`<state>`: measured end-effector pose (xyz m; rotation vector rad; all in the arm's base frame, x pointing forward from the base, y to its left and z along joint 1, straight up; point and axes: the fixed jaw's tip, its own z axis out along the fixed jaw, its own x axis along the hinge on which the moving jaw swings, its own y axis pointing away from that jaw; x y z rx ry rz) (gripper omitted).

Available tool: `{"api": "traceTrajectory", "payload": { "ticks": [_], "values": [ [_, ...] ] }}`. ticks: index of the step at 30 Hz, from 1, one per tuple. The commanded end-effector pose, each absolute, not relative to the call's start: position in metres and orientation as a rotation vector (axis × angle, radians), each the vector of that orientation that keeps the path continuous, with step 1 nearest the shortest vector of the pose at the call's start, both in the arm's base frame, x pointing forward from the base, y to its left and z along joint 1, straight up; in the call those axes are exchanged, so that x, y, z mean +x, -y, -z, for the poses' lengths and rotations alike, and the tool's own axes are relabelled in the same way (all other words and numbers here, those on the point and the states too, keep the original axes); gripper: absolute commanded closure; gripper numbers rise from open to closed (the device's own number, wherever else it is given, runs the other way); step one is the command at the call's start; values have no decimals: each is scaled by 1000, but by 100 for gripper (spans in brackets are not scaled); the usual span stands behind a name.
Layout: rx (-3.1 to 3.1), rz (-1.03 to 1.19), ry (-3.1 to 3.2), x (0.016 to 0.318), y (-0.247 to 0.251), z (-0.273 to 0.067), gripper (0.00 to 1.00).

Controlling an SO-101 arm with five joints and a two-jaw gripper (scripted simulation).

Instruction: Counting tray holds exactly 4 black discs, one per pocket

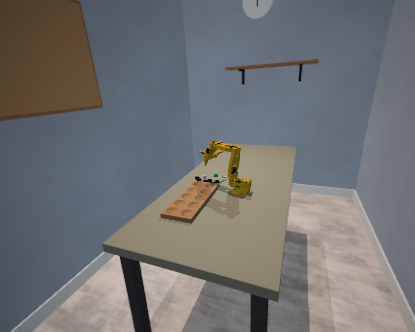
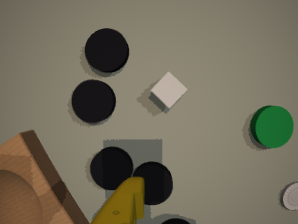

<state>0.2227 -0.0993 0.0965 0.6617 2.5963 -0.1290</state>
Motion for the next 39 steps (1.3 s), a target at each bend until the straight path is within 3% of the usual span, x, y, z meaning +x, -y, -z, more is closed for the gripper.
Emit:
{"api": "traceTrajectory", "payload": {
  "ticks": [1, 39],
  "values": [
    [640, 149, -2516, 229, 103, -114, 0],
    [508, 175, -2575, 226, 99, -110, 4]
  ]
}}
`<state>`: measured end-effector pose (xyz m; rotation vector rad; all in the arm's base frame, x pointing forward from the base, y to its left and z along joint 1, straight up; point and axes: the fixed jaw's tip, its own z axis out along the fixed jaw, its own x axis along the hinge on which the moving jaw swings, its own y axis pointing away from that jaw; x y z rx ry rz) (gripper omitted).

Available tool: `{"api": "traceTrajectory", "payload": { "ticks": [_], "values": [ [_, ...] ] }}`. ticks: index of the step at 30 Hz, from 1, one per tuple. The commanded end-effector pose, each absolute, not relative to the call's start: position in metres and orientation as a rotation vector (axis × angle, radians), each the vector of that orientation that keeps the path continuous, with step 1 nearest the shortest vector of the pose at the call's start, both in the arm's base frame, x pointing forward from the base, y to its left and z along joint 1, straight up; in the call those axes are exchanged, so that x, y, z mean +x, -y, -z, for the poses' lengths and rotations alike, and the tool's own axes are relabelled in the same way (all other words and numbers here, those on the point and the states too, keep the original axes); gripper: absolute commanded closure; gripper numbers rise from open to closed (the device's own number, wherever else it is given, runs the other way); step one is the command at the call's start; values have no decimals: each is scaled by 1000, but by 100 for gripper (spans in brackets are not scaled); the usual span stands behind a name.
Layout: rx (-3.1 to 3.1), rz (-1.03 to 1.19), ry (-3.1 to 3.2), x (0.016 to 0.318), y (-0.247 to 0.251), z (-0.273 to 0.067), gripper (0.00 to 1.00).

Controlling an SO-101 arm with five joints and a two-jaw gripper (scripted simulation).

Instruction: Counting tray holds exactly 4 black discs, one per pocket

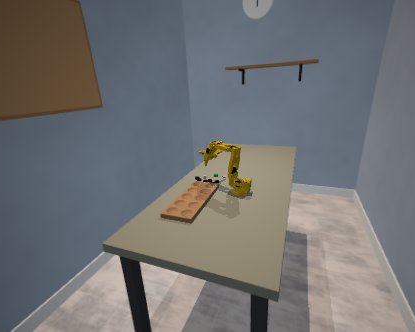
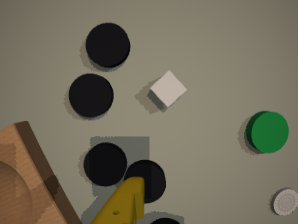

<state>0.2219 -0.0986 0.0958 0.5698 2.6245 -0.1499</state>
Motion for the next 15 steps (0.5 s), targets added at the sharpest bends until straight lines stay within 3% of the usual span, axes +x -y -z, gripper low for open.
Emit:
{"api": "traceTrajectory", "payload": {
  "ticks": [1, 15],
  "values": [
    [483, 179, -2585, 225, 98, -109, 5],
    [-24, 246, -2733, 213, 85, -96, 19]
  ]
}}
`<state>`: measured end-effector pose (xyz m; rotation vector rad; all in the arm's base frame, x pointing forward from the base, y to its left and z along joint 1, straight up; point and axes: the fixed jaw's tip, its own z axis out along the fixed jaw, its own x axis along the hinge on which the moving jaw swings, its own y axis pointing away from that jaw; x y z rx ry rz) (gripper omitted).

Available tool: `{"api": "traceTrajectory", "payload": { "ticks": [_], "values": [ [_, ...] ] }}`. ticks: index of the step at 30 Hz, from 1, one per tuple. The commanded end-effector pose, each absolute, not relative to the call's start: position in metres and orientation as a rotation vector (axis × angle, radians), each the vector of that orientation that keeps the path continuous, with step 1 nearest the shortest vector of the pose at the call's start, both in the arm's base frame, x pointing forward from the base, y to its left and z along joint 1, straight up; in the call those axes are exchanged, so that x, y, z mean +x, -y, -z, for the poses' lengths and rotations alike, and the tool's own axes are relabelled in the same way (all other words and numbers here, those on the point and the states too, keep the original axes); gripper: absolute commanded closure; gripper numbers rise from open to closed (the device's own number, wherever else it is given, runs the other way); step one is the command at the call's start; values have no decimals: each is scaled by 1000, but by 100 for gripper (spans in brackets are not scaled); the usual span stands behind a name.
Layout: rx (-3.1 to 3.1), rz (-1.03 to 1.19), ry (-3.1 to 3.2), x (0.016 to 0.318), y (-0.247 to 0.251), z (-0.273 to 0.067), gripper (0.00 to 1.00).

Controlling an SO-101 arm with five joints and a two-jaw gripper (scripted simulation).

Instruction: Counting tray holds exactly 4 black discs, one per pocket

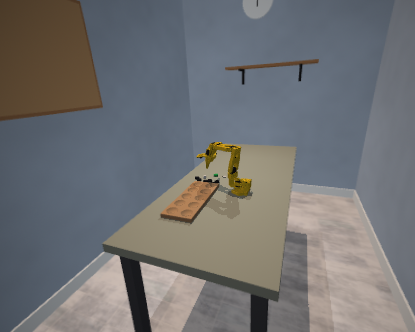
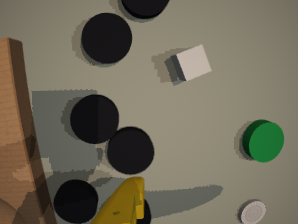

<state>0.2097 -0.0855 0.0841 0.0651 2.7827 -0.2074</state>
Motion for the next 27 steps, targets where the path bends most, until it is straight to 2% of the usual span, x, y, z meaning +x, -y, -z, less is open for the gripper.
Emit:
{"api": "traceTrajectory", "payload": {
  "ticks": [1, 15, 17, 27],
  "values": [
    [-83, 251, -2744, 211, 83, -94, 20],
    [-1050, 263, -2730, 187, 65, -76, 45],
    [-1050, 263, -2730, 187, 65, -76, 45],
    [-1679, 204, -2520, 170, 55, -66, 61]
  ]
}}
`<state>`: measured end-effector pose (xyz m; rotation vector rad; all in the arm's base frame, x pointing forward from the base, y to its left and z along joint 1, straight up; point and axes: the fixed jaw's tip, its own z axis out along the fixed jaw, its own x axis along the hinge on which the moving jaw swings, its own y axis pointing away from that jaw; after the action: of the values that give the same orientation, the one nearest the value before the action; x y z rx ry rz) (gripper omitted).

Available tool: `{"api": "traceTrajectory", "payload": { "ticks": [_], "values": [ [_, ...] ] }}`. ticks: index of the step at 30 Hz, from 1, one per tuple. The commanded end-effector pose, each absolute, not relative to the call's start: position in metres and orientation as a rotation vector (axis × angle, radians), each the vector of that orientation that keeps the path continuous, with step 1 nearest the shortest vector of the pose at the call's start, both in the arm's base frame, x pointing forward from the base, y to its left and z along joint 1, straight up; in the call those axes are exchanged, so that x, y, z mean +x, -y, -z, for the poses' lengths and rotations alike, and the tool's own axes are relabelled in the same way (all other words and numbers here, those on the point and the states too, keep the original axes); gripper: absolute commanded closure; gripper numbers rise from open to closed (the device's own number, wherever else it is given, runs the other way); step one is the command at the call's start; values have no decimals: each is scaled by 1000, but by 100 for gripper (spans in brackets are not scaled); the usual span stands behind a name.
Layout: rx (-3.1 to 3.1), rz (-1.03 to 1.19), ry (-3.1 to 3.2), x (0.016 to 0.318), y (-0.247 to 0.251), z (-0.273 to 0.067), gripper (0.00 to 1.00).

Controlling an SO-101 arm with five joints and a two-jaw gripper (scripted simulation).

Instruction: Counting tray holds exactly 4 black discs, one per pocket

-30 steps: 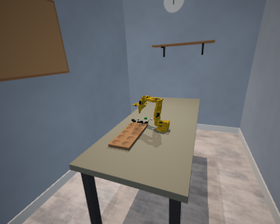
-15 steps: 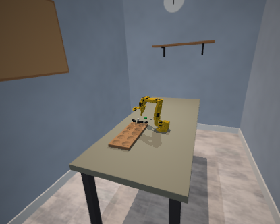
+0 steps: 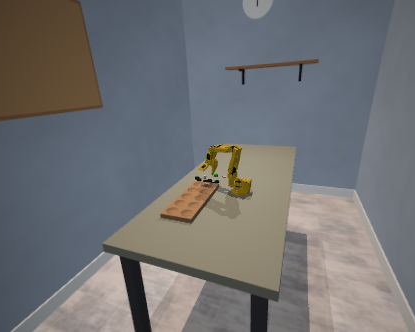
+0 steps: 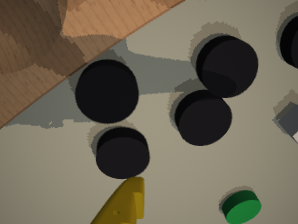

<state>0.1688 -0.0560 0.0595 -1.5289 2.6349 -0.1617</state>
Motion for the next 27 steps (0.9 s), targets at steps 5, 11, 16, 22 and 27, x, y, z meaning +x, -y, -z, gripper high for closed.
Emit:
{"api": "traceTrajectory", "payload": {
  "ticks": [5, 11, 16, 22, 27],
  "values": [
    [-1905, 169, -2397, 164, 51, -63, 67],
    [-2034, 145, -2312, 160, 50, -62, 71],
    [-2136, 124, -2236, 157, 48, -60, 74],
    [-2187, 112, -2196, 156, 47, -60, 75],
    [-2192, 111, -2192, 155, 47, -60, 76]
  ]
}}
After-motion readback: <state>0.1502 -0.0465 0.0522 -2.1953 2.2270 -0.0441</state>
